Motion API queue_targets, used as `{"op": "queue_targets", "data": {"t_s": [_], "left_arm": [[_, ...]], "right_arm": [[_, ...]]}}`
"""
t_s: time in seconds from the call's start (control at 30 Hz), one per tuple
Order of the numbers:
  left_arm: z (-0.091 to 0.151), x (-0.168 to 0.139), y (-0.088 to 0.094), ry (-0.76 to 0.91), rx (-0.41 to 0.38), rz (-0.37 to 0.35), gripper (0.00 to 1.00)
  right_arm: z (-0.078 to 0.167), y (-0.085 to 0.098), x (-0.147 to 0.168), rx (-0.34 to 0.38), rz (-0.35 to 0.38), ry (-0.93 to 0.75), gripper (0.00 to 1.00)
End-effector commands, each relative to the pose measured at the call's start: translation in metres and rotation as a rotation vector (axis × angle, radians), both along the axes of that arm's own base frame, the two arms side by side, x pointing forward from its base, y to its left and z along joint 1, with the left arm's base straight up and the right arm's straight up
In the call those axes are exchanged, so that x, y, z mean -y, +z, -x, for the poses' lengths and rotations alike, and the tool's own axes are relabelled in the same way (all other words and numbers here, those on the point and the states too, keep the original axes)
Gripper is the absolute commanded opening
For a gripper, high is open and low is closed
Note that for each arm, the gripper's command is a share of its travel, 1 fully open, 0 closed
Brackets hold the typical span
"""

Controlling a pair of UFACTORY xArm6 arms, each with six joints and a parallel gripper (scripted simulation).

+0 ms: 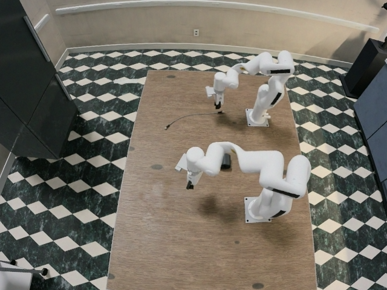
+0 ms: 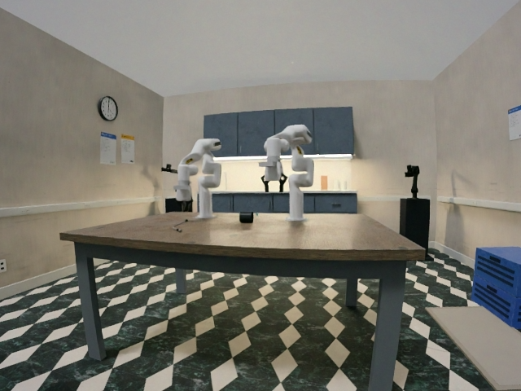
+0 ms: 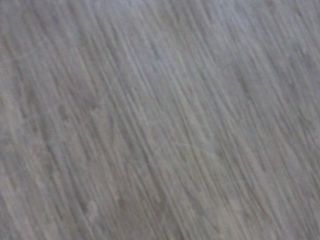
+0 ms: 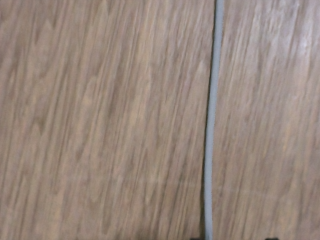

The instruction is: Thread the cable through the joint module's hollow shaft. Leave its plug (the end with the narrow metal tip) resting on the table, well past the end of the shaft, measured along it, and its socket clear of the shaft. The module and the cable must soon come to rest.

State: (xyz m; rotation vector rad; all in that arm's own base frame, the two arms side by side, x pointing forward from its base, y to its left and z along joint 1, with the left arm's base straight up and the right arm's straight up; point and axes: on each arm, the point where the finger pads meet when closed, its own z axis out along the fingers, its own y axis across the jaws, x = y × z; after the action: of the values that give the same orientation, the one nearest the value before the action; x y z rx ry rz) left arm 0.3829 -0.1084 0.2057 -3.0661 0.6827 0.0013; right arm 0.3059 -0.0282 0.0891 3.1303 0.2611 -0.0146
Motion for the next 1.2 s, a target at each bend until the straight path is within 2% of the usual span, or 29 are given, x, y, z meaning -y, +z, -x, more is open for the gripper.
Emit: {"op": "queue_targets", "data": {"t_s": [0.0,0.33,0.5,1.0,1.17], "left_arm": [[-0.015,-0.032,0.02,0.143,0.017,0.009,1.0],[-0.023,-0.101,0.049,0.42,0.018,0.008,1.0],[-0.022,-0.117,0.054,0.477,0.015,0.008,1.0],[-0.022,-0.111,0.051,0.447,0.019,0.007,1.0],[-0.022,-0.109,0.051,0.44,0.02,0.007,1.0]], "right_arm": [[0.011,-0.018,0.003,0.028,0.001,0.037,0.29],[0.007,-0.013,0.001,0.027,0.002,0.033,0.29],[0.007,-0.013,0.001,0.027,0.002,0.033,0.29],[0.006,-0.011,0.003,0.025,0.004,0.022,0.29],[0.006,-0.025,0.002,0.025,0.004,0.021,0.29]]}}
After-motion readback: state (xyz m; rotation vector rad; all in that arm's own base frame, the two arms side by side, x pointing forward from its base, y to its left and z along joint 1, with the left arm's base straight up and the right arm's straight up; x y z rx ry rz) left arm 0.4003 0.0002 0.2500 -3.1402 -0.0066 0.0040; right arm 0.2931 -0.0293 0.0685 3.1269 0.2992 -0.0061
